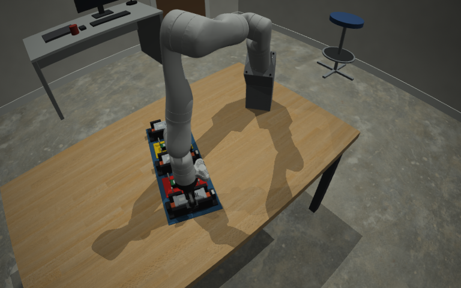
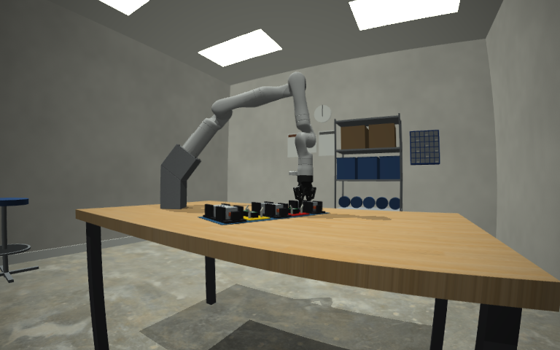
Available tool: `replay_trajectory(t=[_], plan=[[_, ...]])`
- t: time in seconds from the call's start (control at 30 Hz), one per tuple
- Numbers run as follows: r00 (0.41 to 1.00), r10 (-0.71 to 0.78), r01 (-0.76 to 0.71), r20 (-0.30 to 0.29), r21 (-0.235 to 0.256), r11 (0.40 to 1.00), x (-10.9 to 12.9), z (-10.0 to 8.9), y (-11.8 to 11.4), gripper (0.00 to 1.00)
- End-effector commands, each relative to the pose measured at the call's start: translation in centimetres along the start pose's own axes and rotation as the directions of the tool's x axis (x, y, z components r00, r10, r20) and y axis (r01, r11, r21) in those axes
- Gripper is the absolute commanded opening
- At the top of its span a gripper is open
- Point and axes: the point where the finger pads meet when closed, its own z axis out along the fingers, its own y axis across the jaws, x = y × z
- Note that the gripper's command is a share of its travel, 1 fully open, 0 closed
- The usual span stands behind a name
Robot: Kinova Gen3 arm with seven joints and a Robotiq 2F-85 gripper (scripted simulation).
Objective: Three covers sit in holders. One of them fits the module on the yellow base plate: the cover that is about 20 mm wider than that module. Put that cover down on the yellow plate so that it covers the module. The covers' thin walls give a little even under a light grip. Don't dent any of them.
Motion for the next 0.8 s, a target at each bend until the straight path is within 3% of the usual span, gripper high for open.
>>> replay_trajectory(t=[0.0, 0.3, 0.63, 0.77], plan=[[1.000, 0.000, 0.000, 0.001, -0.001, 1.000, -0.1, -0.1, 0.1, 0.00], [1.000, 0.000, 0.000, 0.001, -0.001, 1.000, -0.1, -0.1, 0.1, 0.00], [1.000, 0.000, 0.000, 0.001, -0.001, 1.000, -0.1, -3.1, 0.1, 0.00], [1.000, 0.000, 0.000, 0.001, -0.001, 1.000, -0.1, -3.1, 0.1, 0.00]])
